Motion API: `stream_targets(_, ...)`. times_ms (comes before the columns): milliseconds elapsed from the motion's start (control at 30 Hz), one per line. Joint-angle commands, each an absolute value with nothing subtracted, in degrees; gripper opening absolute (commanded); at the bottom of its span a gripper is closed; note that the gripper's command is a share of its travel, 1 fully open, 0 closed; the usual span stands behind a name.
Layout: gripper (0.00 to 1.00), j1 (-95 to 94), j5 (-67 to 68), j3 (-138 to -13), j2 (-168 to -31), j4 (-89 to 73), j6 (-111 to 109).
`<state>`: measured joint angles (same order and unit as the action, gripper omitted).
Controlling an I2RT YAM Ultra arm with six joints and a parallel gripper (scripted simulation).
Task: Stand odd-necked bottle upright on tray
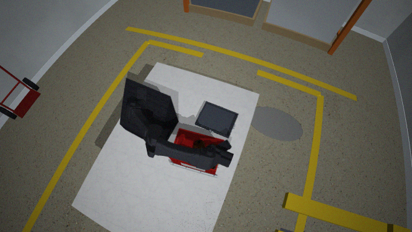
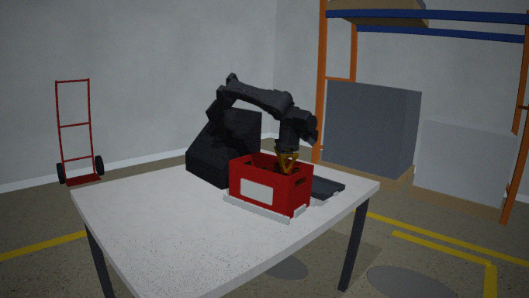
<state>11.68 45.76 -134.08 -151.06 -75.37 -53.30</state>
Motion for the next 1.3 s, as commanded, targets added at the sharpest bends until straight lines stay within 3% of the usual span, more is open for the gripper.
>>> stream_targets(0, 0.61, 10.40, 45.44, -133.59, -149.19, -73.43, -54.08)
stream_targets(1267, 0.61, 10.66, 45.42, -133.40, -149.18, -73.12, -54.15)
